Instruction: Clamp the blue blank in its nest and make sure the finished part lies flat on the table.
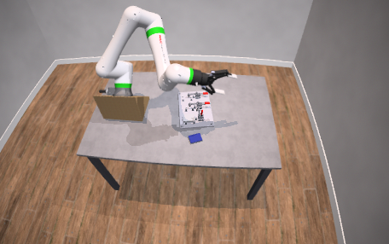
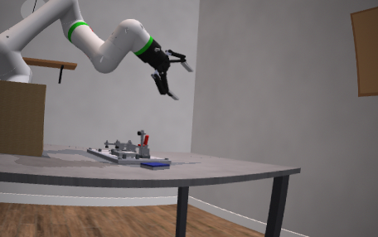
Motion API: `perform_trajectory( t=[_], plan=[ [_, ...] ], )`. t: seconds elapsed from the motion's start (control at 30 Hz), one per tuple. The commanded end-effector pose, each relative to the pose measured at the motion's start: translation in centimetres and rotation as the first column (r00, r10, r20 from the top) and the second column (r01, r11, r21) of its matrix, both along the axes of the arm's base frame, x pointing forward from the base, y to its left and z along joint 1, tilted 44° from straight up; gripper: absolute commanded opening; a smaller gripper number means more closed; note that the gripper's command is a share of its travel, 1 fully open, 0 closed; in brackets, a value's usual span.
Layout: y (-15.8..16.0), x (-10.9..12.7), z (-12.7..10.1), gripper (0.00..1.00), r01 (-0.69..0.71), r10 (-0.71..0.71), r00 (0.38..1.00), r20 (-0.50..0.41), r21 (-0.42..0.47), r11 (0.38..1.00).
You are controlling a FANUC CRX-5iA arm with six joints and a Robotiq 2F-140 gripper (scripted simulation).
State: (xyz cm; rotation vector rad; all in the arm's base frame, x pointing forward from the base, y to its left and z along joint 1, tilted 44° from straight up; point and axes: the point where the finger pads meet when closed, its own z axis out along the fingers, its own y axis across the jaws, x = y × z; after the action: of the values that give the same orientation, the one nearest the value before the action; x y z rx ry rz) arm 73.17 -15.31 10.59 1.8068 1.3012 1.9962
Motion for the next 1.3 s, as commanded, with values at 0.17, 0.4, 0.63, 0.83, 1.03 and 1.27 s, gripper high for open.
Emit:
perform_trajectory(
  t=[0.17, 0.4, 0.63, 0.83, 1.03, 1.27],
  plan=[
    [2.7, -0.6, 0.6, 1.0, -0.094, 0.111, 0.987, -0.117, 0.142, 0.985],
    [4.7, -1.6, 0.6, 1.0, -0.137, 0.195, 0.955, -0.224, 0.249, 0.959],
    [6.6, -3.0, 0.2, 1.0, -0.151, 0.276, 0.899, -0.342, 0.348, 0.925],
    [7.4, -3.9, -0.1, 1.0, -0.146, 0.312, 0.861, -0.403, 0.392, 0.908],
    [8.7, -5.9, -1.0, 1.0, -0.11, 0.372, 0.766, -0.524, 0.463, 0.879],
    [9.6, -8.2, -2.1, 1.0, -0.046, 0.411, 0.651, -0.638, 0.507, 0.86]
  ],
)
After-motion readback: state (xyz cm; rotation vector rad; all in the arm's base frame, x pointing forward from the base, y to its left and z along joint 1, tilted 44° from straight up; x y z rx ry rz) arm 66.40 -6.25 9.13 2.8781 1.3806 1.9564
